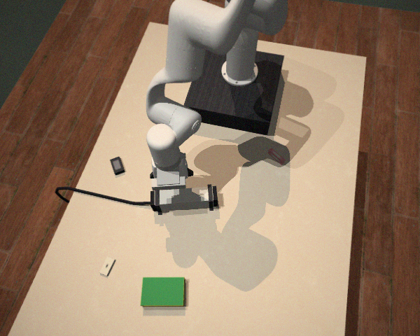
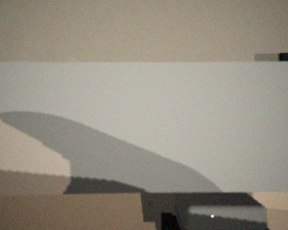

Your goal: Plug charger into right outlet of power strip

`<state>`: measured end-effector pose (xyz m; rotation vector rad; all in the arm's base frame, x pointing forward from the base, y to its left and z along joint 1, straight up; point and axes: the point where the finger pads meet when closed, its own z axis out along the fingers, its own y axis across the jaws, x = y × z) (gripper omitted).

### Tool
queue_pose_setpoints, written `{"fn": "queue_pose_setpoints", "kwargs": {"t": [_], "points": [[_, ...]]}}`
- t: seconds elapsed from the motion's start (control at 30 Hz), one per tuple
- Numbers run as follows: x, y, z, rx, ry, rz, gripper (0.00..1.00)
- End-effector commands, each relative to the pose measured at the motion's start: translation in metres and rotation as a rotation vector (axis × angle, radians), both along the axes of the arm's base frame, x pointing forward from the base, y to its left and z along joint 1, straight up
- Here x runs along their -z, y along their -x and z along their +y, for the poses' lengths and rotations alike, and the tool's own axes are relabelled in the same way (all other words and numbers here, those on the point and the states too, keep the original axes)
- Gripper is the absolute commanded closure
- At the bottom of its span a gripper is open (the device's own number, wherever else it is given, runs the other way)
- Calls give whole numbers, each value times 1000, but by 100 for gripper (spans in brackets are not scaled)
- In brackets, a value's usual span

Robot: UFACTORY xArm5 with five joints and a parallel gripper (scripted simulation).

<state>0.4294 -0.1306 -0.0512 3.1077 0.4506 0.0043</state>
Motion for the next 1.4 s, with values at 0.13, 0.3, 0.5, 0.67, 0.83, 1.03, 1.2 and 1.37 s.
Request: {"fn": "queue_pose_setpoints", "kwargs": {"t": [0.13, 0.3, 0.5, 0.67, 0.83, 1.03, 1.2, 1.37], "points": [[-1, -4, 1, -1, 1, -4, 100], [-1, -5, 1, -1, 1, -4, 100], [-1, -7, 1, -1, 1, -4, 100], [-1, -8, 2, -1, 1, -4, 100], [-1, -9, 2, -1, 1, -4, 100], [-1, -10, 2, -1, 1, -4, 100], [-1, -11, 2, -1, 1, -4, 100], [-1, -11, 3, -1, 1, -4, 100]]}}
